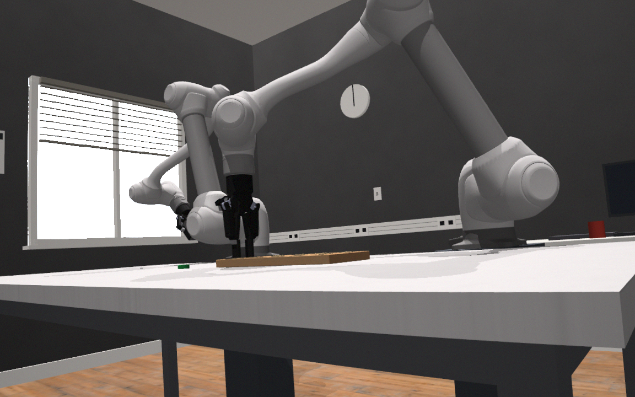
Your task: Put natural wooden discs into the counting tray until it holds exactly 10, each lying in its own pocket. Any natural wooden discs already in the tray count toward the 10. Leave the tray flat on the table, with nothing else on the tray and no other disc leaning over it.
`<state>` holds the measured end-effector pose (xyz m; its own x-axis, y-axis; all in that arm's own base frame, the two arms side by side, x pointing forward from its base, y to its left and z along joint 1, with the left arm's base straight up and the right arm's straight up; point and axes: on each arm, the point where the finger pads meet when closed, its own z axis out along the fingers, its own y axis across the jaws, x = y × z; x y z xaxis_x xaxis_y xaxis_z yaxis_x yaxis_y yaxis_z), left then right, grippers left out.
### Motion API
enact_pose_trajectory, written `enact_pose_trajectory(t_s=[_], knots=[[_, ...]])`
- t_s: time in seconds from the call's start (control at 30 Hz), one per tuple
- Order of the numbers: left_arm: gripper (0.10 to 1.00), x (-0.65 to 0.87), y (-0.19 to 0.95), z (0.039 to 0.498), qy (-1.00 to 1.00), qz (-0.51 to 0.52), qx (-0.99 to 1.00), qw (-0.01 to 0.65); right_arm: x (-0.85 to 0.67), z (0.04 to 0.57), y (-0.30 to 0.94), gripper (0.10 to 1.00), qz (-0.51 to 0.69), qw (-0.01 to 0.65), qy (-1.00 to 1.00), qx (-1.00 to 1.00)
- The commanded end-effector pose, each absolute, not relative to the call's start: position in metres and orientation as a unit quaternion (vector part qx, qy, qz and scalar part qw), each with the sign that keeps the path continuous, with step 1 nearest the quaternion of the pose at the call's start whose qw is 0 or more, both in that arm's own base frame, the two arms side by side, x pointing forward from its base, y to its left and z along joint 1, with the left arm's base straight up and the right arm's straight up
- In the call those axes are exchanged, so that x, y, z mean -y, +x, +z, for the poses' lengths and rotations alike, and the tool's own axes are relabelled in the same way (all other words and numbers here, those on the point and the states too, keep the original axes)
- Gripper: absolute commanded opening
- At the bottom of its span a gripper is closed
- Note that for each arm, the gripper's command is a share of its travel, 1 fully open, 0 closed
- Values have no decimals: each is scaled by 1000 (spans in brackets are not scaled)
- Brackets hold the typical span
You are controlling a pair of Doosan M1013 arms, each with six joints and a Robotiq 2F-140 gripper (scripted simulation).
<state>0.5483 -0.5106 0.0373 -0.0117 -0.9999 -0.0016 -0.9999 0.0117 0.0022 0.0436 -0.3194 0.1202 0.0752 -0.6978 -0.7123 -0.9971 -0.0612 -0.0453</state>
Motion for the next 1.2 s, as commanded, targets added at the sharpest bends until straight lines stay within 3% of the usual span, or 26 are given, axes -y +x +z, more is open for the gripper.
enact_pose_trajectory(t_s=[0.0, 0.1, 0.13, 0.43, 0.77, 1.17], knots=[[351, 512, 550, 39, 704, 2, 711, 0, 320, 121, 41, 1000, 266, 275, -677, -628], [351, 511, 550, 39, 704, 2, 711, 0, 320, 121, 41, 1000, 266, 275, -677, -628], [99, 511, 550, 39, 704, 2, 711, 0, 320, 121, 41, 1000, 266, 275, -677, -628], [99, 511, 550, 42, 704, 1, 711, 0, 320, 121, 41, 1000, 266, 275, -677, -628], [99, 511, 550, 136, 704, 2, 711, 0, 320, 121, 41, 1000, 266, 275, -677, -628], [99, 457, 541, 154, 703, -2, 712, 0, 320, 121, 41, 1000, 266, 275, -677, -628]])
